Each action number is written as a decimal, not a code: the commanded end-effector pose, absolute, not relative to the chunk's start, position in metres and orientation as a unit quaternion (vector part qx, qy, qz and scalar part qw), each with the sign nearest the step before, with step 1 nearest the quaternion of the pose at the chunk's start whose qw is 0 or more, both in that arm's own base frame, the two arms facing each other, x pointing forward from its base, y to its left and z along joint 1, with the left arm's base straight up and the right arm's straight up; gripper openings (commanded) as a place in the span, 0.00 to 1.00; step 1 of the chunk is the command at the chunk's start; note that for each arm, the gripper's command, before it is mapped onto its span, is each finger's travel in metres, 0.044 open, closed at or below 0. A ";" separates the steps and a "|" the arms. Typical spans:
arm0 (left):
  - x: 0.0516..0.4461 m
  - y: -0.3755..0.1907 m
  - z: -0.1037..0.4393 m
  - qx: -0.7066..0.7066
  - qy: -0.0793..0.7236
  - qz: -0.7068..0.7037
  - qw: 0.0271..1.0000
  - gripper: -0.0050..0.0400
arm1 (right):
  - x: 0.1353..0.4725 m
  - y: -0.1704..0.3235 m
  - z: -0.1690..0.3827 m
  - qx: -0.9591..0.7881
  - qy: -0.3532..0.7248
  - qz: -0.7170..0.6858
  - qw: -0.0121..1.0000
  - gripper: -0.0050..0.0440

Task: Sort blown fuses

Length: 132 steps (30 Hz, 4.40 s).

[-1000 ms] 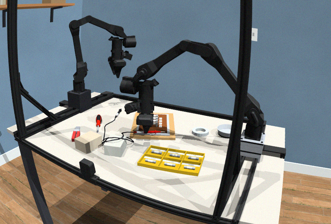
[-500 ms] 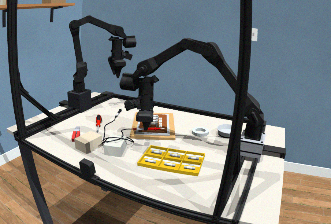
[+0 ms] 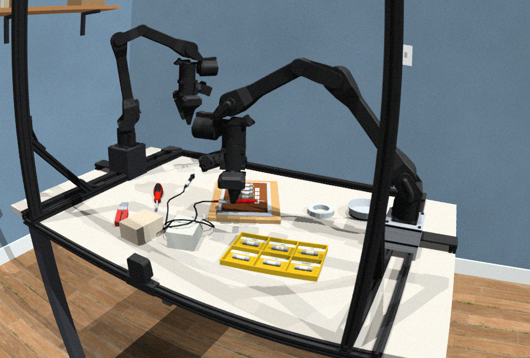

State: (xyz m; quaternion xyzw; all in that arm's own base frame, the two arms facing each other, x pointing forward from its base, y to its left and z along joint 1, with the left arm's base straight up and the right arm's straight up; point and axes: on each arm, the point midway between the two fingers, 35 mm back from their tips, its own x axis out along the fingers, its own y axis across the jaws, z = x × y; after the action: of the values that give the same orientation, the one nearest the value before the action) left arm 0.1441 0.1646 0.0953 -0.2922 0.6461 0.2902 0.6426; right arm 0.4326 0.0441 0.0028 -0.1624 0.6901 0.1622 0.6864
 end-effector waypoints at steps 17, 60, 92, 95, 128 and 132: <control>0.146 0.168 0.101 -0.291 0.638 0.296 0.649 1.00 | 0.438 0.044 0.023 -0.164 0.678 0.161 0.698 0.00; 0.146 0.168 0.101 -0.291 0.638 0.296 0.649 1.00 | 0.438 0.044 0.023 -0.164 0.678 0.161 0.698 0.00; 0.146 0.168 0.101 -0.291 0.638 0.296 0.649 1.00 | 0.382 0.032 0.026 -0.120 0.685 0.119 0.708 0.00; 0.146 0.168 0.101 -0.291 0.638 0.296 0.649 1.00 | 0.377 0.031 0.026 -0.116 0.686 0.115 0.709 0.00; 0.146 0.168 0.101 -0.291 0.638 0.296 0.649 1.00 | 0.298 0.016 0.022 -0.057 0.696 0.057 0.714 0.00; 0.146 0.168 0.101 -0.291 0.638 0.296 0.649 1.00 | 0.293 0.015 0.022 -0.053 0.697 0.053 0.714 0.00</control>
State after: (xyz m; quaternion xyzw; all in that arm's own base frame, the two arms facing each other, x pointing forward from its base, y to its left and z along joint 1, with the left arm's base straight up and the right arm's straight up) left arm 0.1441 0.1646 0.0953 -0.2922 0.6461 0.2902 0.6426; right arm 0.2978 0.0164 0.0146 -0.0602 0.7052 0.0595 0.7039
